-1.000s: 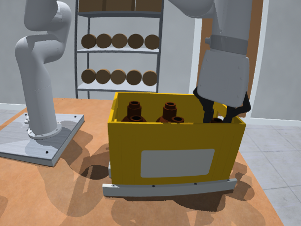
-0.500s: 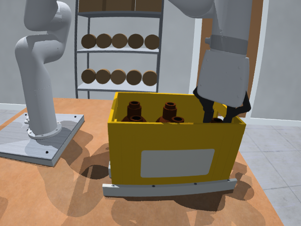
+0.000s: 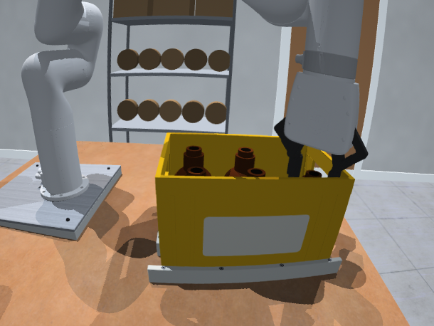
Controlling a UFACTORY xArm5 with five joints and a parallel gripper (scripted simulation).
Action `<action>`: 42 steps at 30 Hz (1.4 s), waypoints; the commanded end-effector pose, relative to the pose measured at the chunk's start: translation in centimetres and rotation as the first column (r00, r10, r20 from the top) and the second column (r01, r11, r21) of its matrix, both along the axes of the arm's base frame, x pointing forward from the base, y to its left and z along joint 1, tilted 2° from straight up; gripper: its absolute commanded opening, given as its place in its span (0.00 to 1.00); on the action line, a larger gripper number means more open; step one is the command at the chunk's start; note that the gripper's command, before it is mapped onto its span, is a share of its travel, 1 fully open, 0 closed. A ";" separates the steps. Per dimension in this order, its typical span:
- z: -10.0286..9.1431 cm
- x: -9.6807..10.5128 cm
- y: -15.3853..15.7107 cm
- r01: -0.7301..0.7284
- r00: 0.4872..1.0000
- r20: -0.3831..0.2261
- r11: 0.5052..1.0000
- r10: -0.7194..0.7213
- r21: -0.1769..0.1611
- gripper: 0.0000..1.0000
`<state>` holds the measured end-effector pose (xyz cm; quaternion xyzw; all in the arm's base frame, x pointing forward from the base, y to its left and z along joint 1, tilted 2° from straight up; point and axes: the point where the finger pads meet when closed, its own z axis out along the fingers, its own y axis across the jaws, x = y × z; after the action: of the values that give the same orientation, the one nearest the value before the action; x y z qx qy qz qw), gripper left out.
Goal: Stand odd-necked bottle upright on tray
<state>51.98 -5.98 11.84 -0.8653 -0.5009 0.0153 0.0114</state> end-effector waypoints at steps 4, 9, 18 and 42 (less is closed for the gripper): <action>0.2 0.1 0.0 0.000 1.000 0.005 1.000 0.000 -0.001 0.65; 0.2 0.1 0.0 0.000 1.000 0.005 1.000 0.000 -0.001 0.65; 0.2 0.1 0.0 0.000 1.000 0.005 1.000 0.000 -0.001 0.65; 1.3 0.2 0.1 0.000 1.000 0.005 1.000 0.000 -0.001 0.65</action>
<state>52.01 -5.92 12.49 -0.8653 -0.5008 0.0152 0.0112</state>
